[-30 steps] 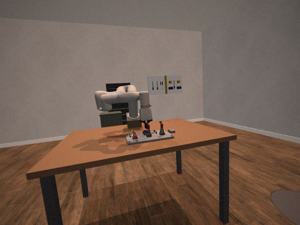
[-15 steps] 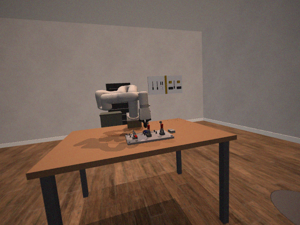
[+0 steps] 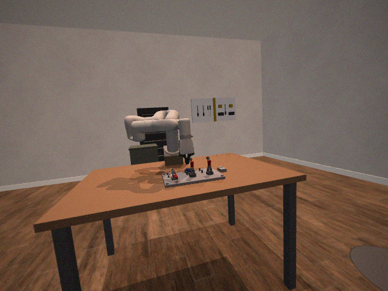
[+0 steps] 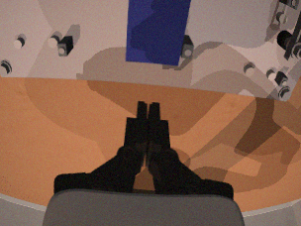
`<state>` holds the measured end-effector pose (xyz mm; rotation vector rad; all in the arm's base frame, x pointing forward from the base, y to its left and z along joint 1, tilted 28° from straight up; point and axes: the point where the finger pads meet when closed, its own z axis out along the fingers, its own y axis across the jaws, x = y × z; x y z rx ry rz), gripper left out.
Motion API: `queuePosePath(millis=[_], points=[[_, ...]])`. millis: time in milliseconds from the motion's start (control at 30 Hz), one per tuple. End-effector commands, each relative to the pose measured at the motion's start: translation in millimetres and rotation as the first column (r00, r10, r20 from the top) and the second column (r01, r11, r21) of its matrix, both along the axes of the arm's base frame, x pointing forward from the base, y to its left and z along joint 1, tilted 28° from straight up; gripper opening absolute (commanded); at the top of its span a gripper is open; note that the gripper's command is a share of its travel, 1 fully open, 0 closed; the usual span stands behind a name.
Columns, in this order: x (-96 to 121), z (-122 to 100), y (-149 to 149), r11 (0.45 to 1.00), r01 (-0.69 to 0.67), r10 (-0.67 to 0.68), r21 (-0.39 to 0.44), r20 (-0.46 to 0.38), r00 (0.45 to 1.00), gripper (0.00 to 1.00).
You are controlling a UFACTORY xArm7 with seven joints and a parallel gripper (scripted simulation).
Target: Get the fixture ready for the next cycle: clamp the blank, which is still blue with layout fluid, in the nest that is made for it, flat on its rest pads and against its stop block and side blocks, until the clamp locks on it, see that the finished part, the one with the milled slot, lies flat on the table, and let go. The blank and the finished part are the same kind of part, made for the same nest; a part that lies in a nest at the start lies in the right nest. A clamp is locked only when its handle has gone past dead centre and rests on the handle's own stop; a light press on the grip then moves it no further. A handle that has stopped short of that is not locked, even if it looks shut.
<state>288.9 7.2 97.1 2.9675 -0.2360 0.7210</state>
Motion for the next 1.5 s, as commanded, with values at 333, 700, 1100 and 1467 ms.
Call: queuePosePath(millis=[333, 700, 1100, 1467], points=[[13, -26, -3, 1.000, 0.000, 0.000, 0.000, 0.001, 1.000, 0.00], [15, -31, -4, 1.000, 0.000, 0.000, 0.000, 0.001, 1.000, 0.00], [15, -31, -4, 1.000, 0.001, -0.001, 0.000, 0.001, 1.000, 0.00], [17, -33, -4, 1.000, 0.001, -0.001, 0.000, 0.001, 1.000, 0.00]])
